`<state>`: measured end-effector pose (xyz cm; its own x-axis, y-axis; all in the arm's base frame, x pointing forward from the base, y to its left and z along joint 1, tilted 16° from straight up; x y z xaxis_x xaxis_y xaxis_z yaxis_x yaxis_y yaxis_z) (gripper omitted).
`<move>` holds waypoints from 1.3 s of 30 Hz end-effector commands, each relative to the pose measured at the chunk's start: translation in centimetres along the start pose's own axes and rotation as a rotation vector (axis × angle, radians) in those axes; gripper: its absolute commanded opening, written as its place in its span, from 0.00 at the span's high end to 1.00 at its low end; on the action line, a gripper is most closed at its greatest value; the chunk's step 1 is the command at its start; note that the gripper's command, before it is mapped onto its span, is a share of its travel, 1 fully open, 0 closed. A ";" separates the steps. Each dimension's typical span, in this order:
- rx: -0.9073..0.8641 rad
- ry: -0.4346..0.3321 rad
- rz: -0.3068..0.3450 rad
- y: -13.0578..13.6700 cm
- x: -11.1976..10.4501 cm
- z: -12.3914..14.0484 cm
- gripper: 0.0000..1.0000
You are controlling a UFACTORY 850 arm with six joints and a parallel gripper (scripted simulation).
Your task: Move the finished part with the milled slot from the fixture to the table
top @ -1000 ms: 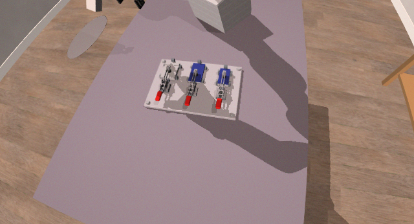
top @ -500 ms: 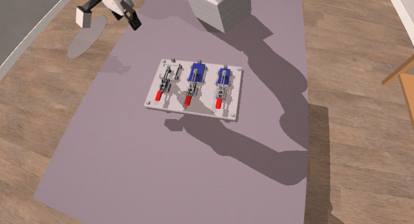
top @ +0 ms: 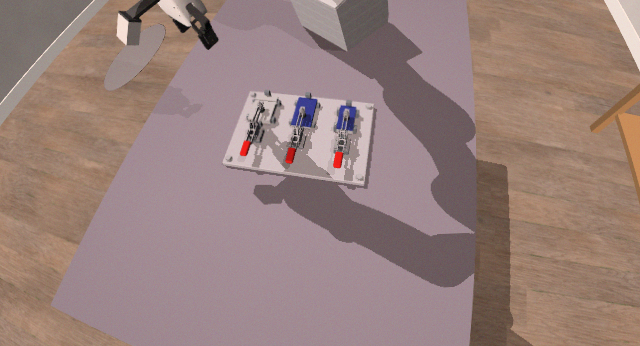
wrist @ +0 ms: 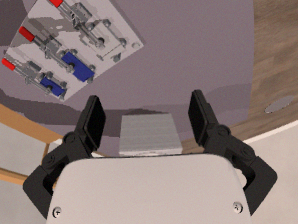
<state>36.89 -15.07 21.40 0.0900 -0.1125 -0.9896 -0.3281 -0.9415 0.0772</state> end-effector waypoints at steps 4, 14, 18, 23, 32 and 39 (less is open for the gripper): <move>0.114 0.052 -0.025 -3.1 -0.1 -3.5 0.00; 0.114 0.052 -0.025 -3.1 -0.1 -3.5 0.00; 0.114 0.052 -0.025 -3.1 -0.1 -3.5 0.00; 0.114 0.052 -0.025 -3.1 -0.1 -3.5 0.00; 0.216 0.096 -0.048 -5.9 -0.1 -6.6 0.00; 0.216 0.096 -0.048 -5.9 -0.1 -6.6 0.00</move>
<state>44.60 -11.76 21.82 0.1915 -0.1000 -0.9764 -0.5045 -0.8634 -0.0105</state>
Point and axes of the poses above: the point where the finger pads meet when closed, its own x axis out along the fingers, its own y axis across the jaws, z = x × y, the point moved 4 cm from there along -x, back along the fingers, and after that the axes turned 4 degrees about -x, right-handed, at the moved point
